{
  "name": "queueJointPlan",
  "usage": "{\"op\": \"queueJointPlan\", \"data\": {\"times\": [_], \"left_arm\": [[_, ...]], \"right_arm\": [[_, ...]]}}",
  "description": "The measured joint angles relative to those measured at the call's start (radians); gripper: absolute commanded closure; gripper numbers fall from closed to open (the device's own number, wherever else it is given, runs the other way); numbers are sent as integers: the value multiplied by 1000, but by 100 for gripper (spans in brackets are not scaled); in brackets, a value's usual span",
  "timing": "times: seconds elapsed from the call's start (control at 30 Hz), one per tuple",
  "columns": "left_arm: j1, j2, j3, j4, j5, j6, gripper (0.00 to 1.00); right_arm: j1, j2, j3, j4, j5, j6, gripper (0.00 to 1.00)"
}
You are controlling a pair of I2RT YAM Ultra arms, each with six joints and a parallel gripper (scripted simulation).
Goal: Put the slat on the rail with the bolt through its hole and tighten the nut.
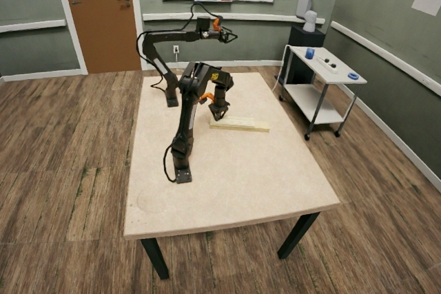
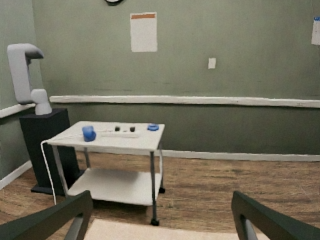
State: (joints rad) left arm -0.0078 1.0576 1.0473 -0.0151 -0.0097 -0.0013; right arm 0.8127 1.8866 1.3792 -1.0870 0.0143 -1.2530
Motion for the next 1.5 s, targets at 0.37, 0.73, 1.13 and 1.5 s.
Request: {"op": "queueJointPlan", "data": {"times": [0.37,0.73,1.13,1.5], "left_arm": [[0,0,0,0,0,0,0],[0,0,0,0,0,0,0],[0,0,0,0,0,0,0],[0,0,0,0,0,0,0]], "right_arm": [[0,0,0,0,-1,-8,66],[0,0,0,0,-1,-8,75],[0,0,0,14,4,-8,89],[0,0,0,14,4,-8,89]]}}
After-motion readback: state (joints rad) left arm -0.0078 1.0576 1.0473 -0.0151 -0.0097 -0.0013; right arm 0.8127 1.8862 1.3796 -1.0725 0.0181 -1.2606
